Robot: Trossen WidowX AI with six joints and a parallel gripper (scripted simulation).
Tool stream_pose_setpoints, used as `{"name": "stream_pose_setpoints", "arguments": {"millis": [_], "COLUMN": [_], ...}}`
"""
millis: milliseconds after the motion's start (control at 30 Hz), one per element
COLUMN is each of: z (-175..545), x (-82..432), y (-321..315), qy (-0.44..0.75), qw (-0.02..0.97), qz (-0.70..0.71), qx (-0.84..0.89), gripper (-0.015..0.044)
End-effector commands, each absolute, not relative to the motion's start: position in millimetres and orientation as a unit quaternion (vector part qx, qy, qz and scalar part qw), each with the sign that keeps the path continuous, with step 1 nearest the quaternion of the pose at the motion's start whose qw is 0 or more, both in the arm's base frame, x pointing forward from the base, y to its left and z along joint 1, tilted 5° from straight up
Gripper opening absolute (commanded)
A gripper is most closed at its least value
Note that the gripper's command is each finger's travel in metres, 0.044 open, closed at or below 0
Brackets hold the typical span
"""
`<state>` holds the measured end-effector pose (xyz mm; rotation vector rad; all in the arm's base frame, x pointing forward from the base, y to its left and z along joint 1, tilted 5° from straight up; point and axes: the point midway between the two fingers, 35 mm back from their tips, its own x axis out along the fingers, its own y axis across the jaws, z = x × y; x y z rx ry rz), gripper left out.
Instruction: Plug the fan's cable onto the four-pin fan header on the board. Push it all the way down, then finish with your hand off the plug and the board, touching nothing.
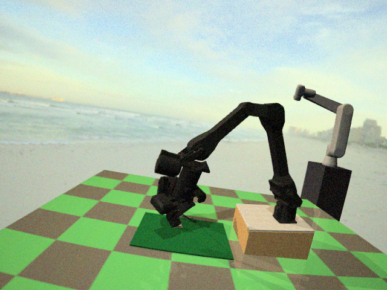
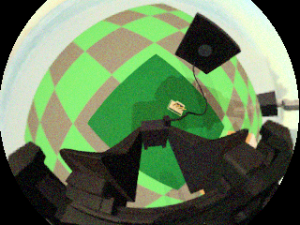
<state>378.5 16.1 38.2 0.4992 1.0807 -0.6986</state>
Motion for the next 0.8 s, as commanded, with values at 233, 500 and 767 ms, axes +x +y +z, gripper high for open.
{"name": "stream_pose_setpoints", "arguments": {"millis": [233, 500, 767], "z": [27.4, 23.2, 20.3], "x": [382.0, 384.5, 386.0], "y": [17.1, 18.8, 20.8], "qy": [0.459, 0.427, 0.393], "qw": [0.797, 0.815, 0.832], "qz": [-0.339, -0.348, -0.357], "qx": [0.199, 0.179, 0.161], "gripper": [0.0000, 0.0000, 0.0000]}}
